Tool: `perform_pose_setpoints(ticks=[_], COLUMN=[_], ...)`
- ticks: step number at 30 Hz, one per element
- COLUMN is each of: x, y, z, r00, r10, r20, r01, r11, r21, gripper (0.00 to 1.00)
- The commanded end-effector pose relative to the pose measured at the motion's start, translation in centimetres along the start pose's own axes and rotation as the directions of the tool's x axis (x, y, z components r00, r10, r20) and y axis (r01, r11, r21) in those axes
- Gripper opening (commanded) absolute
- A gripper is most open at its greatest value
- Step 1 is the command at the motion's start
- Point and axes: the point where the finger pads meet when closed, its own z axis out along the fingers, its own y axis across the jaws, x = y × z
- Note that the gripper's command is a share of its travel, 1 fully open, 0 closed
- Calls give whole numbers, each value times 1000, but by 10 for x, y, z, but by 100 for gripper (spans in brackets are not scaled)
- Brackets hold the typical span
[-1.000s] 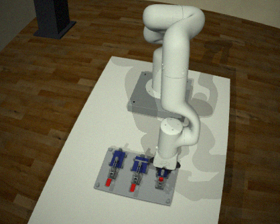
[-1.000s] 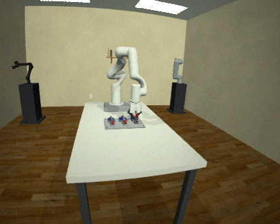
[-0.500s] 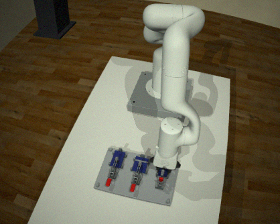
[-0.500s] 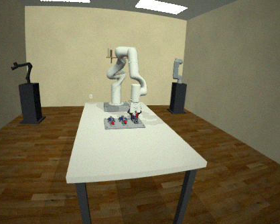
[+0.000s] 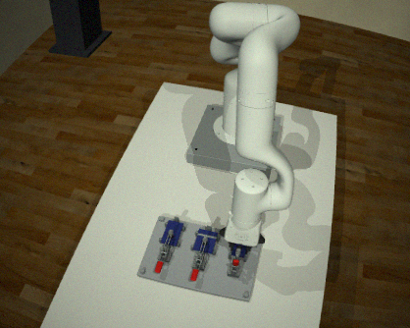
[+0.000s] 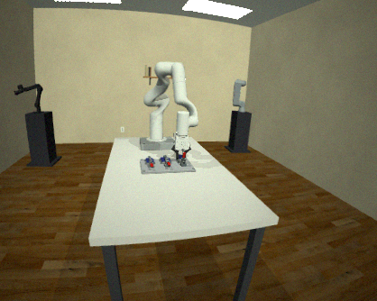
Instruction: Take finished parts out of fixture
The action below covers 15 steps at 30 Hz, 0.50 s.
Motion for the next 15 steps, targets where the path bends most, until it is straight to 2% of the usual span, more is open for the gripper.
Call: perform_pose_setpoints(ticks=[1,15], x=[-1,-1], y=[0,0], z=[-5,-17], r00=[1000,1000], r10=[0,0], r20=[2,2], r01=[0,0], r11=[1000,1000], r21=[-1,-1], gripper=[0,0])
